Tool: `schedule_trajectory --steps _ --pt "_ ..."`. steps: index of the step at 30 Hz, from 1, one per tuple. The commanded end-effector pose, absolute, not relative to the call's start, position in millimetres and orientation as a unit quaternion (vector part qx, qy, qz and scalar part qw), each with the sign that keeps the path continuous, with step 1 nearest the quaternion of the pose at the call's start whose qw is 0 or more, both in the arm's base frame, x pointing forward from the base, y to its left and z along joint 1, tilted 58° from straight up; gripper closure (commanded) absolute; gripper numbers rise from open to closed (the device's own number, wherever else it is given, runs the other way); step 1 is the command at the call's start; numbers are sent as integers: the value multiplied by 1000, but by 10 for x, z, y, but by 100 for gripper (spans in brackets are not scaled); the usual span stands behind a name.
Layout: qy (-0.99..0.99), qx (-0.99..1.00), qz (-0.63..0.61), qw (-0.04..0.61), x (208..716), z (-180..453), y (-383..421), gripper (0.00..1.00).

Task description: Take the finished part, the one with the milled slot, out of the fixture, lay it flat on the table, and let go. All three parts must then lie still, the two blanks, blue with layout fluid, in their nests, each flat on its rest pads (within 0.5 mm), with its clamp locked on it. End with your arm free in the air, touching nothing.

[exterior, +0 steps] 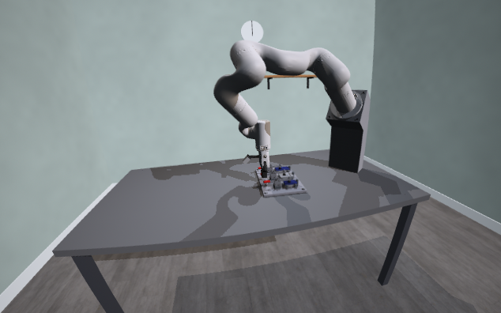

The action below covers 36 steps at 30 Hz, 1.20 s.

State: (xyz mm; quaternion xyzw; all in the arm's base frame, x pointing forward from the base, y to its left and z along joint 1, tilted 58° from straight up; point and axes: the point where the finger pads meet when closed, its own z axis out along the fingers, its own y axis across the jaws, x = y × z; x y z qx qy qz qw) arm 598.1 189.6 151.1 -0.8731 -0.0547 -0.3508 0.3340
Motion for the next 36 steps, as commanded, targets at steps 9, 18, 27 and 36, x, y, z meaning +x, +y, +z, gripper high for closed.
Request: schedule_trajectory --steps 9,18,27,36 --pt "-55 -873 -351 334 5957 1521 1877 100" --pt "-55 -873 -351 334 5920 1531 1855 100" --pt "-55 -873 -351 334 5881 1537 1834 100" --pt "-55 -873 -351 334 5819 1538 1806 100"
